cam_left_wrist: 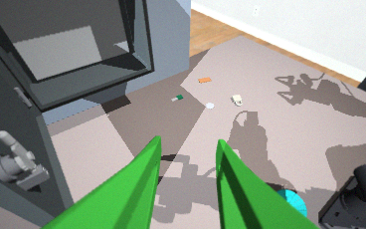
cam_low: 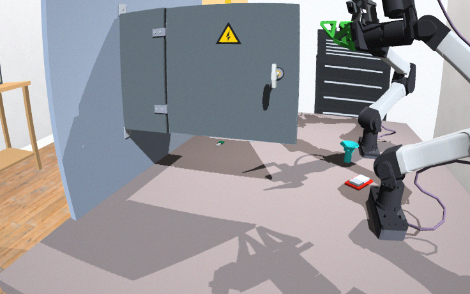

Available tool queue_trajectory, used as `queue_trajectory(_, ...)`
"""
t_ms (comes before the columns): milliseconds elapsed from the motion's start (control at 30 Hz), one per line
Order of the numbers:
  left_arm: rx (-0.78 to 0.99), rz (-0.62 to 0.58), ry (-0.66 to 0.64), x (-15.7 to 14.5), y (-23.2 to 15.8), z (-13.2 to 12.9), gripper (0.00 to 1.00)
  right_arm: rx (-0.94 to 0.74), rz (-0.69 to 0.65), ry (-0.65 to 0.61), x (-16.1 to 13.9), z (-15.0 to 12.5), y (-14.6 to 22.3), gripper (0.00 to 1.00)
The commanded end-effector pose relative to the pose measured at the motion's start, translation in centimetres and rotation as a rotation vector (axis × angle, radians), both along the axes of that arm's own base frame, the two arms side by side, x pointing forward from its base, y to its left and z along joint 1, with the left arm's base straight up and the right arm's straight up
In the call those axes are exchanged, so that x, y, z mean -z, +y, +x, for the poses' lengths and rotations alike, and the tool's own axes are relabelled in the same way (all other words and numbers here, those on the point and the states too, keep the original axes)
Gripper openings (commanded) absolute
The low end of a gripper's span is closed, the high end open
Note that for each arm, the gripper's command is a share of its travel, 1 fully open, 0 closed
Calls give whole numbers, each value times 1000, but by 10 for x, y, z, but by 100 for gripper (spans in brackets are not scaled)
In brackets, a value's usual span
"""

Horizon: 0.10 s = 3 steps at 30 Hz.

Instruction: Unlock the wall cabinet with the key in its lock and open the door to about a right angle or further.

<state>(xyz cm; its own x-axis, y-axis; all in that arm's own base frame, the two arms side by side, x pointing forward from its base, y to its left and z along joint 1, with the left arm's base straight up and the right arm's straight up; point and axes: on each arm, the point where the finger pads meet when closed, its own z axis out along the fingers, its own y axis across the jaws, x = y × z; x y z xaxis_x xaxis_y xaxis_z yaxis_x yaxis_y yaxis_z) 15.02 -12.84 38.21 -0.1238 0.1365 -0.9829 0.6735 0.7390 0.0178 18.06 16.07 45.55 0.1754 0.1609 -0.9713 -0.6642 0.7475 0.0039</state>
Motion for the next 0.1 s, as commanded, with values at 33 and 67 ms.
queue_trajectory(33,0,-9,-18,-4,-1,3,37,-8,-49,35,16,6,7,100)
queue_trajectory(67,0,-9,-18,-4,-1,3,37,-8,-49,35,16,6,7,100)
